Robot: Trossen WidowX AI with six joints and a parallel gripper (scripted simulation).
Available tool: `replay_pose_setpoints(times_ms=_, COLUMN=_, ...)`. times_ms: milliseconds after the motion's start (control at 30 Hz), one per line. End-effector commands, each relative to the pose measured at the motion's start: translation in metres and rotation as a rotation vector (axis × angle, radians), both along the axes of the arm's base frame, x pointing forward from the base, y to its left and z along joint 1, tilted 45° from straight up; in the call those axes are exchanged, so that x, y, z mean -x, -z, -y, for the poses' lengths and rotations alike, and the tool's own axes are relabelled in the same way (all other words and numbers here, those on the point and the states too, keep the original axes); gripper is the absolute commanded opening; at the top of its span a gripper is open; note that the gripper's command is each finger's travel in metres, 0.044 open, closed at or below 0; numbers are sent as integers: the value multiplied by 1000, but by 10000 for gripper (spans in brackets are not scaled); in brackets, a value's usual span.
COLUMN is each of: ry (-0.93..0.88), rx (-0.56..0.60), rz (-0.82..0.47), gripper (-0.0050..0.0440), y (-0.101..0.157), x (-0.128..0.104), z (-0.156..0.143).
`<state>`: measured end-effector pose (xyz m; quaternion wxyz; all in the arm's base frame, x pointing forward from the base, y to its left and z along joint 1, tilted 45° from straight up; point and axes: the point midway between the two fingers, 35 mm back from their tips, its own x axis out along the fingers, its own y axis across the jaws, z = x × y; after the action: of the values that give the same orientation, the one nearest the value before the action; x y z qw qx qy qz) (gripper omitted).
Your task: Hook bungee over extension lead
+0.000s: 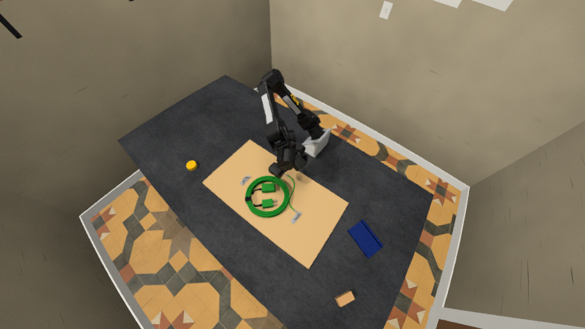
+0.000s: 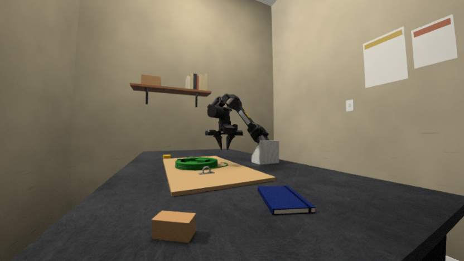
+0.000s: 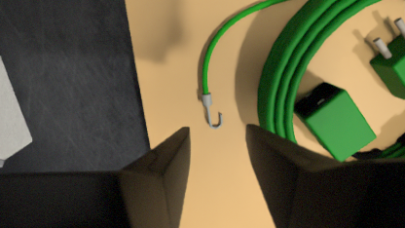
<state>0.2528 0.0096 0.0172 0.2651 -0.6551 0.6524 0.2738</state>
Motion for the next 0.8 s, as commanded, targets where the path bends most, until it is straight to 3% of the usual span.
replay_pose_setpoints(times_ms=0, ry=-46, rx=-10, rz=-40, gripper=150, y=-5, x=2, z=2)
replay_pose_setpoints(times_ms=767, ry=-68, rx=-2, rz=-73, gripper=150, y=22, x=2, z=27)
